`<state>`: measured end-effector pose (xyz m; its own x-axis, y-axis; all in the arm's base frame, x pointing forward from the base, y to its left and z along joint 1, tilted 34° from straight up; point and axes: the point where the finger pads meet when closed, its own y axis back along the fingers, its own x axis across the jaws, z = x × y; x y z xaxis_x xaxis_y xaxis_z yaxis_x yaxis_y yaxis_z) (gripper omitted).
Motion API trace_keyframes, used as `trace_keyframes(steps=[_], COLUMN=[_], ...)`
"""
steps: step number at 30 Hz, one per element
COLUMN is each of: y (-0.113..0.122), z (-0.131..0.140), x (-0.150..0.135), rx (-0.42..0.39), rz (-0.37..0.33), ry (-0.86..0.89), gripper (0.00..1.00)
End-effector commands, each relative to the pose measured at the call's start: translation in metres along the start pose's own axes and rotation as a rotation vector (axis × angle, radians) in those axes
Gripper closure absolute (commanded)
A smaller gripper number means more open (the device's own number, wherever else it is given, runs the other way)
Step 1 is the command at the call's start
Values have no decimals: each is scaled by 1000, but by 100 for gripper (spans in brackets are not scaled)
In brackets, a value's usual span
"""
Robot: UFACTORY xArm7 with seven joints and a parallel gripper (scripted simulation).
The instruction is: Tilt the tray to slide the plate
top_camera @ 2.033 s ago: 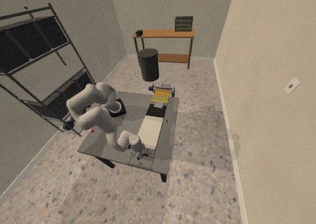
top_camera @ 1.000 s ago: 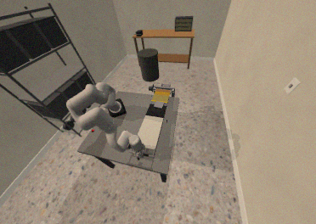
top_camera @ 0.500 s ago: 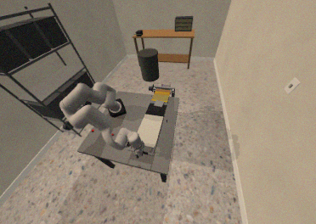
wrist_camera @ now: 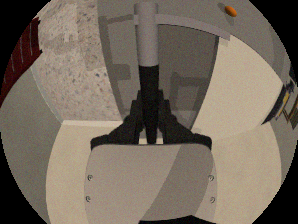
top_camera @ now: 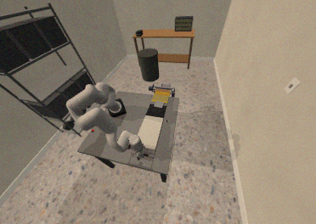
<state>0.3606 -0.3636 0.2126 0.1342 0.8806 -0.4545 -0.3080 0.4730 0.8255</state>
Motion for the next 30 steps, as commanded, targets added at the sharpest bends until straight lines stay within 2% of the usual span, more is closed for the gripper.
trace_keyframes(steps=[1,6,8,11,12,13,16,18,24,28,29,30], y=[0,0,25,77,82,77,25,6,4,70,75,70], z=[1,1,1,1,1,1,1,1,1,1,1,1], x=[-1,-1,1,7,8,7,1,0,-1,6,7,6], rx=[-3,-3,-3,-3,-3,-3,-3,-3,-3,-3,-3,-3], rz=[0,0,0,0,0,0,0,0,0,0,0,0], ry=[0,0,0,0,0,0,0,0,0,0,0,0], gripper=[100,100,100,100,100,100,100,100,100,100,100,100])
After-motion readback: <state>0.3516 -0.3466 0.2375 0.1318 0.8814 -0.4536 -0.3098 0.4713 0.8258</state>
